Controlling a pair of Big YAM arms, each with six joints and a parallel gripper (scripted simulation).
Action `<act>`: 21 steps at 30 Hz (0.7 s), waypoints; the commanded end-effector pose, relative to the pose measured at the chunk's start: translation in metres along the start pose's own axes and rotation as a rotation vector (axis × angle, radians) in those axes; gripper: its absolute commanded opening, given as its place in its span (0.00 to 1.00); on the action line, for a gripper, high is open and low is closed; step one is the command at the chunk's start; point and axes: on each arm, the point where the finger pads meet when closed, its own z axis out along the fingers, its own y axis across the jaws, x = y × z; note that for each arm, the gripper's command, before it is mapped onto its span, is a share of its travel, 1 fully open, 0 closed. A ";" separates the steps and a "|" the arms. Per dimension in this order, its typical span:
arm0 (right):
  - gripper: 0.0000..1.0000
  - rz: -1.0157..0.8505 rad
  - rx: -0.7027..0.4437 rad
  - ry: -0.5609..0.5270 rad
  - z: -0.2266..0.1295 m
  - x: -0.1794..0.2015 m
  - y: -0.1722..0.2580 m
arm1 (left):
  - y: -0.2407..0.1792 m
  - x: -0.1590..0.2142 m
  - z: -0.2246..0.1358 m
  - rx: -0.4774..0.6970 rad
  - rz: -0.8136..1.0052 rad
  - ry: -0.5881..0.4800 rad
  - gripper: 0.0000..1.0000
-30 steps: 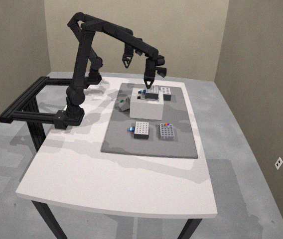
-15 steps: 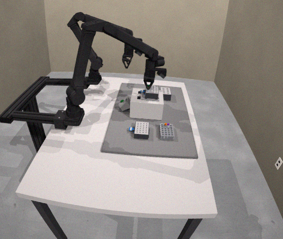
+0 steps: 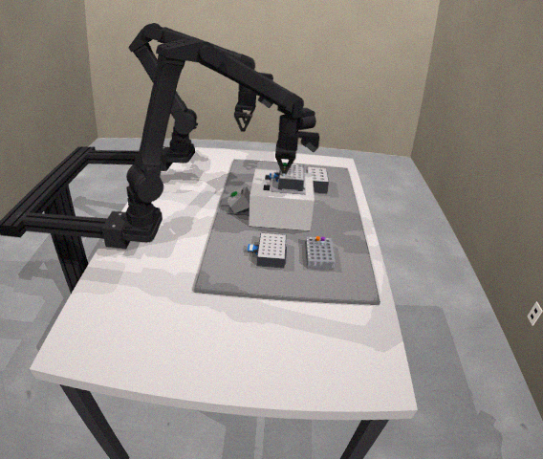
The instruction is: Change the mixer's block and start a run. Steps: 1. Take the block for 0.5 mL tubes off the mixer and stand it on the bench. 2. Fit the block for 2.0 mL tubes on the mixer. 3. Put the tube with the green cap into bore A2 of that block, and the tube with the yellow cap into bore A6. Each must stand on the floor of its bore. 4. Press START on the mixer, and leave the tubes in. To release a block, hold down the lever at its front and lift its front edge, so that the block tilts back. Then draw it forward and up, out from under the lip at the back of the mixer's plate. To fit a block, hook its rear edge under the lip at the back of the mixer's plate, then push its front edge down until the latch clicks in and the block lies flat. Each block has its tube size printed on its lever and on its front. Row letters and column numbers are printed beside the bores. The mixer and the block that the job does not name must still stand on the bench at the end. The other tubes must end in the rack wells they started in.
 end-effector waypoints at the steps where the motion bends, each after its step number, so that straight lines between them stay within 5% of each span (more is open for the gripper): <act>1: 0.09 -0.013 0.010 0.012 0.018 0.000 0.003 | 0.004 -0.026 -0.027 -0.006 -0.010 -0.076 1.00; 21: 0.09 -0.014 0.011 0.012 0.026 0.000 0.003 | 0.003 -0.020 -0.021 -0.003 -0.010 -0.059 1.00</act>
